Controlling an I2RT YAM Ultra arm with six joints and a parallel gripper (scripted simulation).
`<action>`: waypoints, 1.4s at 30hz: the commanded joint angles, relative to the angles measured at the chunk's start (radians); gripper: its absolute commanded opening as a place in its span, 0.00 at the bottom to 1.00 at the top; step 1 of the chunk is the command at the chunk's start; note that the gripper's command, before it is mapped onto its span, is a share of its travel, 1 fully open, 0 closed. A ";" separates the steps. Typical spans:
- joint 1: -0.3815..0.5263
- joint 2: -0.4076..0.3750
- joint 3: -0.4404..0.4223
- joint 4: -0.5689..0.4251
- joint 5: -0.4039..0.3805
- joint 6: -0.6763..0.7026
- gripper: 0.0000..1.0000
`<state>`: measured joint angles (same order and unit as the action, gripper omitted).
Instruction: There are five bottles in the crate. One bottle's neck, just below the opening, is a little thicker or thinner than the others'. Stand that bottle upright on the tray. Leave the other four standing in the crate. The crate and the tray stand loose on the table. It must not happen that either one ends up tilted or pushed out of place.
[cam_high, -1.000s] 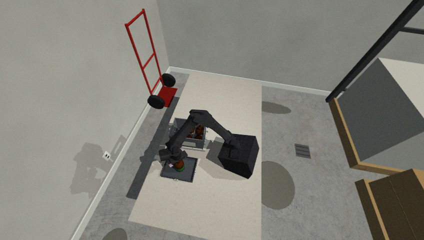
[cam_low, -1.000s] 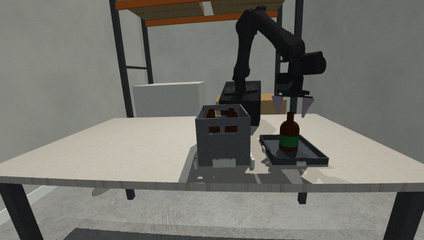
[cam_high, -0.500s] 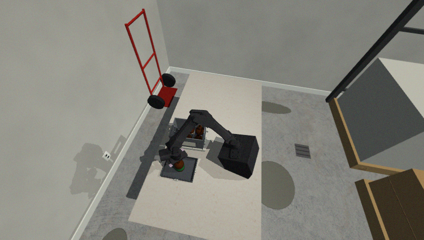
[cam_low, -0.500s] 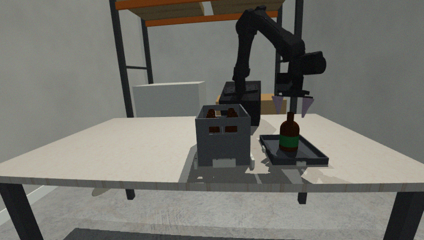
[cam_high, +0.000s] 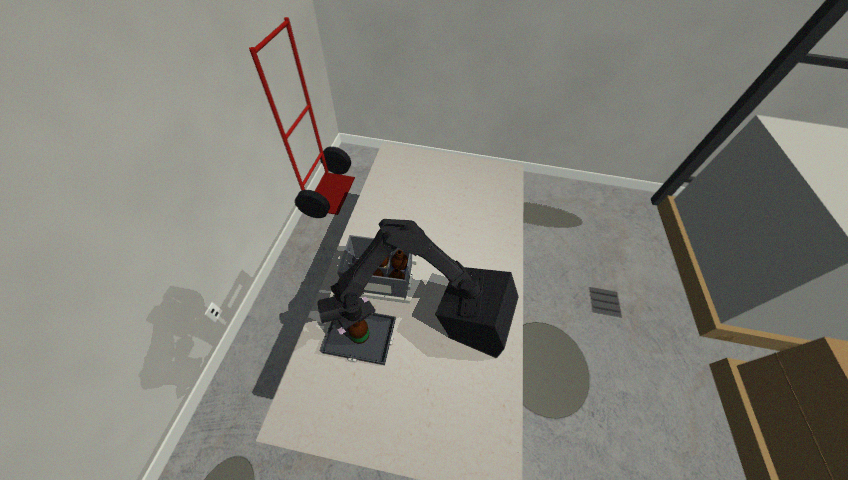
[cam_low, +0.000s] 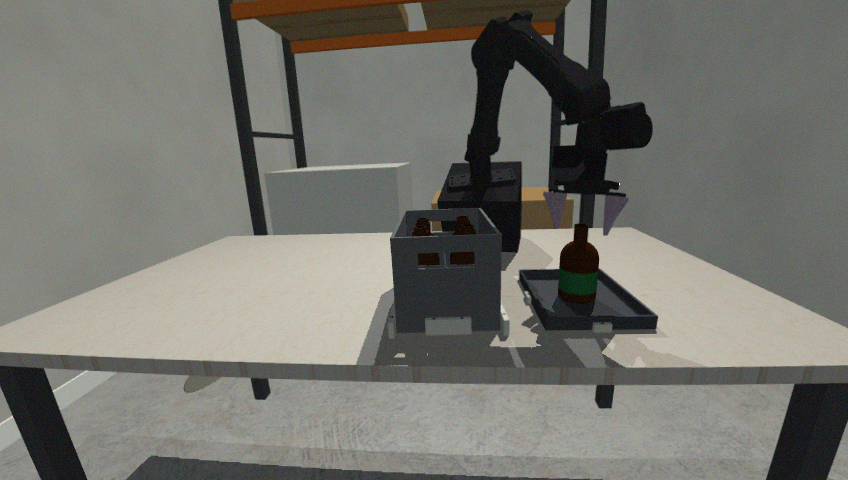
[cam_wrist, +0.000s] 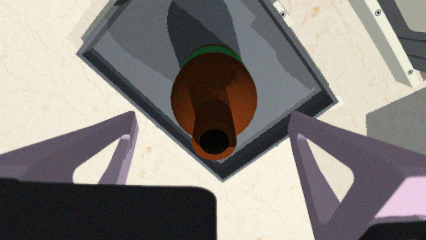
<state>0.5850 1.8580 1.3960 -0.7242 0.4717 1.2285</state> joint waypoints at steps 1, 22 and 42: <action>0.002 -0.014 0.024 0.004 0.016 -0.007 1.00; 0.002 -0.014 0.024 0.004 0.016 -0.007 1.00; 0.021 -0.048 0.040 -0.048 0.018 0.013 1.00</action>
<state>0.5869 1.8423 1.4036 -0.7479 0.4725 1.2316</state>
